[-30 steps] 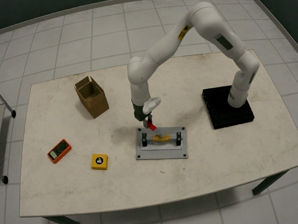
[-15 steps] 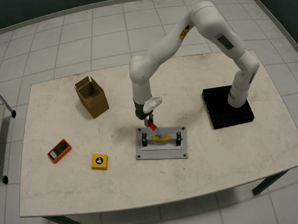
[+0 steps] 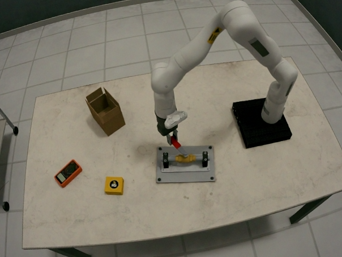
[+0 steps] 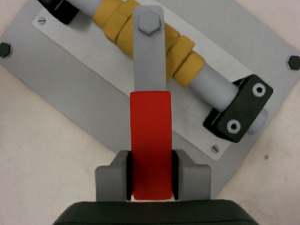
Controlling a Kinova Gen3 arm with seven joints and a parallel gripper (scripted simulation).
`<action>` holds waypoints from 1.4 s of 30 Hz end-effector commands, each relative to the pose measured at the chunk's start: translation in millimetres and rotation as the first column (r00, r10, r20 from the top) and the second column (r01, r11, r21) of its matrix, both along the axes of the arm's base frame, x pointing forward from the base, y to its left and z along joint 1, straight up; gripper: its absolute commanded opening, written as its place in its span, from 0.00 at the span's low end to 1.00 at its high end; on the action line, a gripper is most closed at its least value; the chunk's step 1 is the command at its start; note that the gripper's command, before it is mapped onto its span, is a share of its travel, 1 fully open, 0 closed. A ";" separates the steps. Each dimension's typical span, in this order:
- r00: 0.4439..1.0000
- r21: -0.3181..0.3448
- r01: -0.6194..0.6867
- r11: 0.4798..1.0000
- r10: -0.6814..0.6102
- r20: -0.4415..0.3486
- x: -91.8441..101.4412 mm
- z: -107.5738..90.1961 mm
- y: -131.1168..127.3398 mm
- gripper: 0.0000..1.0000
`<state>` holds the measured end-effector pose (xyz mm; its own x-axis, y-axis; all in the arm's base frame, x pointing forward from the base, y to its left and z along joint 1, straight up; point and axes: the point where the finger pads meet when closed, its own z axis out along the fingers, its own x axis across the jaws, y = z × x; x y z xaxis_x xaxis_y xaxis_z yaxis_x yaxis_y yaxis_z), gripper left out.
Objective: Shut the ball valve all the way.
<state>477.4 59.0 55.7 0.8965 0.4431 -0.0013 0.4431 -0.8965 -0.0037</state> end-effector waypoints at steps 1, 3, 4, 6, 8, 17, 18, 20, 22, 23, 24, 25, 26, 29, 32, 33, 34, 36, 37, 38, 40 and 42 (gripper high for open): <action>1.000 0.000 0.015 1.000 -0.015 0.001 -1.2 0.8 -0.8 0.00; 0.999 0.000 0.035 0.999 -0.035 0.001 -2.7 0.8 -1.5 0.00; 0.999 0.000 0.047 0.999 -0.047 0.000 -3.6 0.8 -1.9 0.00; 0.998 0.000 0.061 0.998 -0.061 0.000 -4.6 0.8 -2.4 0.00; 0.998 0.000 0.061 0.998 -0.061 0.000 -4.7 0.8 -2.4 0.00; 0.994 0.000 0.113 0.994 -0.113 0.000 -8.8 0.8 -4.0 0.00; 0.994 0.000 0.114 0.994 -0.114 0.000 -8.8 0.8 -4.0 0.00; 0.992 -0.001 0.127 0.992 -0.127 0.000 -9.9 0.8 -4.3 0.00; 0.989 -0.001 0.150 0.989 -0.150 0.000 -11.7 0.8 -5.0 0.00; 0.987 -0.001 0.159 0.987 -0.159 0.000 -12.5 0.8 -5.2 0.00; 0.987 -0.001 0.163 0.987 -0.163 0.000 -12.8 0.8 -5.3 0.00; 0.987 -0.001 0.163 0.987 -0.163 0.000 -12.8 0.8 -5.3 0.00; 0.987 -0.001 0.163 0.987 -0.163 0.000 -12.8 0.8 -5.3 0.00; 0.986 -0.001 0.170 0.986 -0.170 0.000 -13.3 0.8 -5.5 0.00; 0.980 -0.001 0.201 0.980 -0.201 0.000 -15.9 0.8 -6.2 0.00; 0.978 -0.001 0.210 0.978 -0.210 0.000 -16.6 0.8 -6.4 0.00; 0.977 -0.001 0.214 0.977 -0.214 0.000 -17.0 0.8 -6.5 0.00; 0.976 -0.001 0.216 0.976 -0.216 0.000 -17.1 0.8 -6.5 0.00; 0.975 -0.001 0.220 0.975 -0.220 0.000 -17.5 0.8 -6.6 0.00; 0.973 -0.001 0.229 0.973 -0.229 0.000 -18.2 0.8 -6.7 0.00; 0.968 -0.001 0.252 0.968 -0.252 0.000 -20.2 0.8 -7.2 0.00; 0.966 -0.001 0.260 0.966 -0.260 0.000 -20.9 0.8 -7.3 0.00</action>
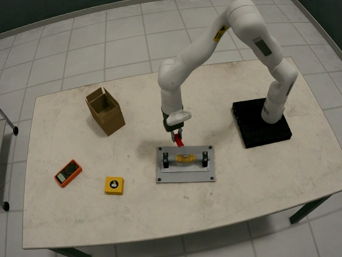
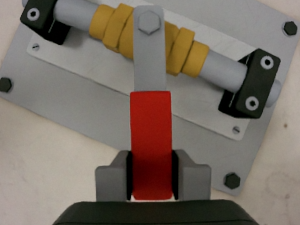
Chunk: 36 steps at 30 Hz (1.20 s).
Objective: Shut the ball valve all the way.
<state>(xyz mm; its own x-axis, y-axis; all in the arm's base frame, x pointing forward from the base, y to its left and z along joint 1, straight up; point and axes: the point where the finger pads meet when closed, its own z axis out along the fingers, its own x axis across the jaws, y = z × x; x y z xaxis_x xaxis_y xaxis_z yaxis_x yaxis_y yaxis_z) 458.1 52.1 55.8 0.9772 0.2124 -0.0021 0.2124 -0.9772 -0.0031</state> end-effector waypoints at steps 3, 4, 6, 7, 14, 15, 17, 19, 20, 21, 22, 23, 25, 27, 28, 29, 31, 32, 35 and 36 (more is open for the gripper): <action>1.000 0.000 0.024 1.000 -0.024 0.000 -2.0 0.7 -0.5 0.00; 1.000 0.000 0.024 1.000 -0.024 0.000 -2.1 0.7 -0.5 0.00; 0.999 0.000 0.038 0.999 -0.038 0.000 -3.2 0.7 -0.7 0.00; 0.999 0.000 0.049 0.999 -0.049 0.000 -4.2 0.7 -0.8 0.00; 0.996 0.000 0.090 0.996 -0.090 0.000 -7.5 0.8 -1.3 0.00; 0.995 0.000 0.101 0.995 -0.101 0.000 -8.5 0.8 -1.4 0.00; 0.994 0.000 0.113 0.994 -0.113 0.000 -9.4 0.8 -1.5 0.00; 0.993 0.000 0.122 0.993 -0.122 0.000 -10.2 0.8 -1.6 0.00; 0.992 0.000 0.126 0.992 -0.126 0.000 -10.6 0.8 -1.7 0.00; 0.992 0.000 0.127 0.992 -0.127 0.000 -10.6 0.8 -1.7 0.00; 0.992 0.000 0.128 0.992 -0.128 0.000 -10.7 0.8 -1.7 0.00; 0.991 0.000 0.132 0.991 -0.132 0.000 -11.1 0.8 -1.7 0.00; 0.988 0.000 0.152 0.988 -0.152 0.000 -12.8 0.8 -1.8 0.00; 0.985 0.000 0.173 0.985 -0.173 0.000 -14.5 0.8 -1.9 0.00; 0.984 0.000 0.177 0.984 -0.177 0.000 -14.9 0.8 -1.9 0.00; 0.984 0.000 0.178 0.984 -0.178 0.000 -15.0 0.8 -1.9 0.00; 0.983 0.000 0.183 0.983 -0.183 0.000 -15.4 0.8 -1.9 0.00; 0.981 0.000 0.192 0.981 -0.192 0.000 -16.2 0.8 -1.9 0.00; 0.979 0.000 0.203 0.979 -0.203 0.000 -17.1 0.8 -1.9 0.00; 0.977 -0.001 0.215 0.977 -0.215 0.000 -18.1 0.8 -2.0 0.00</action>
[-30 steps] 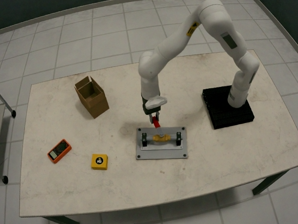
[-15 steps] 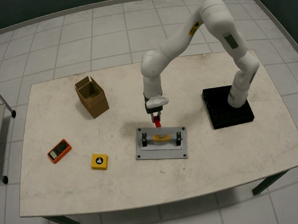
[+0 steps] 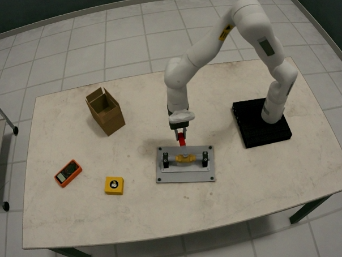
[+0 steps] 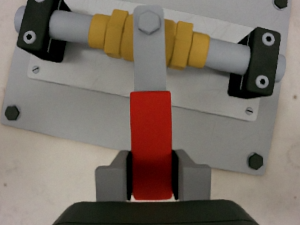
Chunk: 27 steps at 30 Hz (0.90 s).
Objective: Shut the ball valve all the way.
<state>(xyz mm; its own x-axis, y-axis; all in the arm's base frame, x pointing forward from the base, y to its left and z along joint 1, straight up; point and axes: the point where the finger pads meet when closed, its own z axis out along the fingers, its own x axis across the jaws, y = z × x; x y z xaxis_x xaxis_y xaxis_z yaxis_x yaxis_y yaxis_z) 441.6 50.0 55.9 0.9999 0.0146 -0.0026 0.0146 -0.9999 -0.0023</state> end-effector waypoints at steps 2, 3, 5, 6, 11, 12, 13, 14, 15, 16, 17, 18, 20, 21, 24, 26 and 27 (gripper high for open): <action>1.000 0.000 0.031 1.000 -0.031 0.000 -2.7 0.7 0.1 0.00; 1.000 0.000 0.031 1.000 -0.031 0.000 -2.8 0.7 0.1 0.00; 0.999 0.000 0.037 0.999 -0.037 0.000 -3.2 0.7 0.1 0.00; 0.999 0.000 0.046 0.999 -0.046 0.000 -4.0 0.7 0.2 0.00; 0.997 0.000 0.083 0.997 -0.083 0.000 -7.1 0.7 0.3 0.00; 0.996 0.000 0.084 0.996 -0.084 0.000 -7.2 0.7 0.3 0.00; 0.996 0.000 0.088 0.996 -0.088 0.000 -7.5 0.7 0.3 0.00; 0.995 0.000 0.097 0.995 -0.097 0.000 -8.3 0.7 0.4 0.00; 0.995 0.000 0.097 0.995 -0.097 0.000 -8.3 0.7 0.4 0.00; 0.995 0.000 0.097 0.995 -0.097 0.000 -8.3 0.7 0.4 0.00; 0.994 0.000 0.109 0.994 -0.109 0.000 -9.3 0.7 0.5 0.00; 0.993 0.000 0.120 0.993 -0.120 0.000 -10.2 0.7 0.6 0.00; 0.991 0.000 0.134 0.991 -0.134 0.000 -11.4 0.7 0.7 0.00; 0.991 0.000 0.135 0.991 -0.135 0.000 -11.4 0.7 0.7 0.00; 0.989 0.000 0.149 0.989 -0.149 0.000 -12.6 0.7 0.9 0.00; 0.985 0.000 0.172 0.985 -0.172 0.000 -14.5 0.7 1.2 0.00; 0.984 0.000 0.180 0.984 -0.180 0.000 -15.3 0.7 1.3 0.00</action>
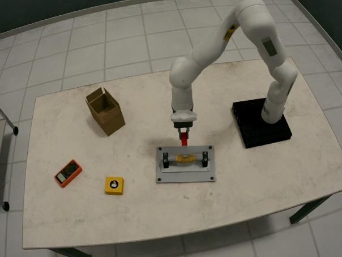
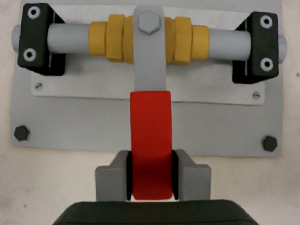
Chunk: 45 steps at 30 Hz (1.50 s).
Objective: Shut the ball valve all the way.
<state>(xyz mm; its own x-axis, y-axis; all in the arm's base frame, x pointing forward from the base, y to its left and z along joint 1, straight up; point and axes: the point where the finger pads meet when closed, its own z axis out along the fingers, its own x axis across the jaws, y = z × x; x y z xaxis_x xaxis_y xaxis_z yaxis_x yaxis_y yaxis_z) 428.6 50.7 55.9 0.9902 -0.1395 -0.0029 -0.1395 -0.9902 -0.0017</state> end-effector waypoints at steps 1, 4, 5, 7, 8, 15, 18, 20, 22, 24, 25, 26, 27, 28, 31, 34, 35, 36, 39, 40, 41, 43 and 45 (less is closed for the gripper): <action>1.000 0.000 0.031 1.000 -0.031 0.000 -2.7 0.7 0.6 0.00; 0.999 0.000 0.038 0.999 -0.038 0.000 -3.2 0.7 0.7 0.00; 0.999 0.000 0.038 0.999 -0.038 0.000 -3.2 0.7 0.7 0.00; 0.999 0.000 0.046 0.999 -0.046 0.000 -4.0 0.7 0.9 0.00; 0.998 0.000 0.058 0.998 -0.058 0.000 -4.9 0.7 1.1 0.00; 0.996 0.000 0.084 0.996 -0.084 0.000 -7.0 0.7 1.5 0.00; 0.996 0.000 0.084 0.996 -0.084 0.000 -7.0 0.7 1.5 0.00; 0.996 0.000 0.084 0.996 -0.084 0.000 -7.0 0.7 1.5 0.00; 0.996 0.000 0.084 0.996 -0.084 0.000 -7.0 0.7 1.5 0.00; 0.996 0.000 0.084 0.996 -0.084 0.000 -7.0 0.7 1.5 0.00; 0.996 0.000 0.084 0.996 -0.084 0.000 -7.0 0.7 1.5 0.00; 0.996 0.000 0.084 0.996 -0.084 0.000 -7.0 0.7 1.5 0.00; 0.996 0.000 0.084 0.996 -0.084 0.000 -7.0 0.7 1.5 0.00; 0.996 0.000 0.084 0.996 -0.084 0.000 -7.0 0.7 1.5 0.00; 0.996 0.000 0.084 0.996 -0.084 0.000 -7.0 0.7 1.5 0.00; 0.996 0.000 0.084 0.996 -0.084 0.000 -7.0 0.7 1.5 0.00; 0.996 0.000 0.084 0.996 -0.084 0.000 -7.0 0.7 1.5 0.00; 0.996 0.000 0.084 0.996 -0.084 0.000 -7.0 0.7 1.5 0.00; 0.996 0.000 0.084 0.996 -0.084 0.000 -7.0 0.7 1.5 0.00; 0.996 0.000 0.084 0.996 -0.084 0.000 -7.0 0.7 1.5 0.00; 0.996 0.000 0.084 0.996 -0.084 0.000 -7.0 0.7 1.5 0.00; 0.996 0.000 0.084 0.996 -0.084 0.000 -7.0 0.7 1.5 0.00; 0.996 0.000 0.084 0.996 -0.084 0.000 -7.0 0.7 1.5 0.00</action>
<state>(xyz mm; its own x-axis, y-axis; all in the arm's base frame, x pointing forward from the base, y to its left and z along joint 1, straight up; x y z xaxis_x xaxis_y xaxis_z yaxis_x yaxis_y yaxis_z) 422.7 51.7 56.2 0.9750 -0.2220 -0.0004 -0.2220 -0.9750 -0.0010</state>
